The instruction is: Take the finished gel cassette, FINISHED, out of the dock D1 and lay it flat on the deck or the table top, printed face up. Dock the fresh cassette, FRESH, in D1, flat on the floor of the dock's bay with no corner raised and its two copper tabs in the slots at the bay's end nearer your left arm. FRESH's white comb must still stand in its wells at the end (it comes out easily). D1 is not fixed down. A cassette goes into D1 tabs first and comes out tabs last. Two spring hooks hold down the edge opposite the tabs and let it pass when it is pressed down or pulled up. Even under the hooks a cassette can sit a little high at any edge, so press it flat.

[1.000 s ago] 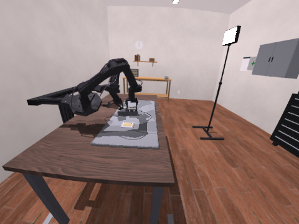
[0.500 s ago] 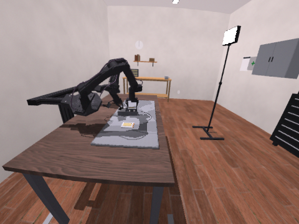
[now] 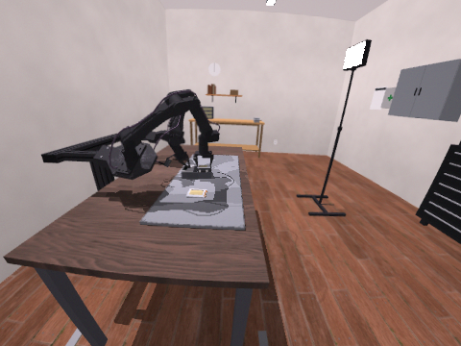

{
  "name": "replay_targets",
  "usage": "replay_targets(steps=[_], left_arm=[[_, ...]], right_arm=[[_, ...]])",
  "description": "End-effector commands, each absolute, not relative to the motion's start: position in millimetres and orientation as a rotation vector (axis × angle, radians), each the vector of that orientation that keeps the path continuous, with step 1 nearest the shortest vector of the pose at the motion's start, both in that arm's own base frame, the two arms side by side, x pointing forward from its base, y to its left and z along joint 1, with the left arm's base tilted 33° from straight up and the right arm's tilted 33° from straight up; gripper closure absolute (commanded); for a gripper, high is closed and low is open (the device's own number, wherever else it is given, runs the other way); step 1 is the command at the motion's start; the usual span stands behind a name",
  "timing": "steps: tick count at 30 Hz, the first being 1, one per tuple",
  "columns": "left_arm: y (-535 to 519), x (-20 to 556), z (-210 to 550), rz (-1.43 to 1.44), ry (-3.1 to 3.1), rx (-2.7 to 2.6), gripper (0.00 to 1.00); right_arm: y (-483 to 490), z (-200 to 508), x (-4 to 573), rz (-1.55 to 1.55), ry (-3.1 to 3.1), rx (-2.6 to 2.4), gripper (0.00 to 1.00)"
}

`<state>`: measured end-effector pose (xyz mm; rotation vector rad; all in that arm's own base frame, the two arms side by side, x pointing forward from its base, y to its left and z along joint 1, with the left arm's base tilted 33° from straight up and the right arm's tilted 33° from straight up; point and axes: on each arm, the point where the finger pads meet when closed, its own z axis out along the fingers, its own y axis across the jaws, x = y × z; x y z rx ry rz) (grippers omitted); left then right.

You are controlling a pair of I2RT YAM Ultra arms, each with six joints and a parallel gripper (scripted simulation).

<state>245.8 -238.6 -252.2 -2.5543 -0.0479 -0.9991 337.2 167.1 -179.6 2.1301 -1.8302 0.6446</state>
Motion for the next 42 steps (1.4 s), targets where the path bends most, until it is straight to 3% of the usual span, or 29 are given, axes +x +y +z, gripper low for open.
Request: replay_targets(steps=[1, 42], left_arm=[[-191.9, 220.8, -287.0, -0.735, -0.004, -2.513, 1.0], [-191.9, 220.8, -287.0, -0.735, -0.004, -2.513, 1.0]], right_arm=[[181.5, -173.3, 343.0, 0.635, -1.86, 2.162, 1.0], [179.6, -174.5, 337.0, 0.602, -1.857, 2.17, 1.0]])
